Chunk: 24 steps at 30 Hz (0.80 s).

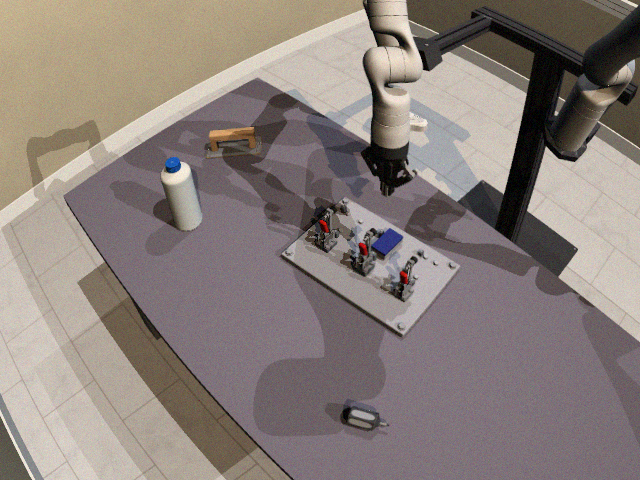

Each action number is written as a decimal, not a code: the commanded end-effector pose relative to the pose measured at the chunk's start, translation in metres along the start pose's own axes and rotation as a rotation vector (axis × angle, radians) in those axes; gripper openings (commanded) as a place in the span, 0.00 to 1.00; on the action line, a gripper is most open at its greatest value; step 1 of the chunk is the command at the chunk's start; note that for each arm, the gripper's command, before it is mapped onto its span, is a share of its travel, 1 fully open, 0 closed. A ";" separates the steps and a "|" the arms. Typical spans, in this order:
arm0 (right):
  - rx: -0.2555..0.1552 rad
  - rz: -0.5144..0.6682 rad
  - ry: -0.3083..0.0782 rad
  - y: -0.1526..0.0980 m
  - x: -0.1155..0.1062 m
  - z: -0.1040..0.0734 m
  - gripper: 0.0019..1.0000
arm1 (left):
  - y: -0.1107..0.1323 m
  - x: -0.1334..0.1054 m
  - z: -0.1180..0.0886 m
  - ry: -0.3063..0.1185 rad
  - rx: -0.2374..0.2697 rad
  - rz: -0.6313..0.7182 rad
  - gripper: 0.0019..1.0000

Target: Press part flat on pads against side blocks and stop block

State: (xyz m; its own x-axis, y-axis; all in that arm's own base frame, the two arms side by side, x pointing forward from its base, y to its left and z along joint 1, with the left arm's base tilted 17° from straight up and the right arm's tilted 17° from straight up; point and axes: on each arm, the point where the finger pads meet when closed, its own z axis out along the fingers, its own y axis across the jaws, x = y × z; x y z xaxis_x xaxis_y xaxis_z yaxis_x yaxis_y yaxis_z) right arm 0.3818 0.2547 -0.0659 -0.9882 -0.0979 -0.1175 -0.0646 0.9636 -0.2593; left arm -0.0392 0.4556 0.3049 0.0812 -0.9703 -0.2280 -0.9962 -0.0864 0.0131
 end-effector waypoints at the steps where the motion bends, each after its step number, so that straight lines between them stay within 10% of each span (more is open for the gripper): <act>1: -0.002 0.000 -0.001 0.001 0.000 -0.001 0.10 | 0.000 0.000 -0.001 -0.002 0.000 0.000 1.00; 20: -0.002 0.000 -0.001 0.001 0.000 -0.001 0.10 | 0.000 0.000 -0.001 -0.002 0.000 0.000 1.00; 21: -0.002 0.000 -0.001 0.001 0.000 -0.001 1.00 | 0.000 0.000 -0.001 -0.002 0.000 0.000 1.00; 24: -0.002 0.000 -0.001 0.001 0.000 -0.001 1.00 | 0.000 0.000 -0.001 -0.002 0.000 0.000 1.00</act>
State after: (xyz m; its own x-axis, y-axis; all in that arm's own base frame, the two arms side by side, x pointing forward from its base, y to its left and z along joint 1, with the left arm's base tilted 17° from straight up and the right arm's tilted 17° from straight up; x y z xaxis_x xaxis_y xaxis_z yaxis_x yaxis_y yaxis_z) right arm 0.3818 0.2547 -0.0659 -0.9882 -0.0979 -0.1175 -0.0646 0.9636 -0.2593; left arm -0.0392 0.4556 0.3049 0.0812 -0.9703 -0.2280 -0.9962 -0.0864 0.0131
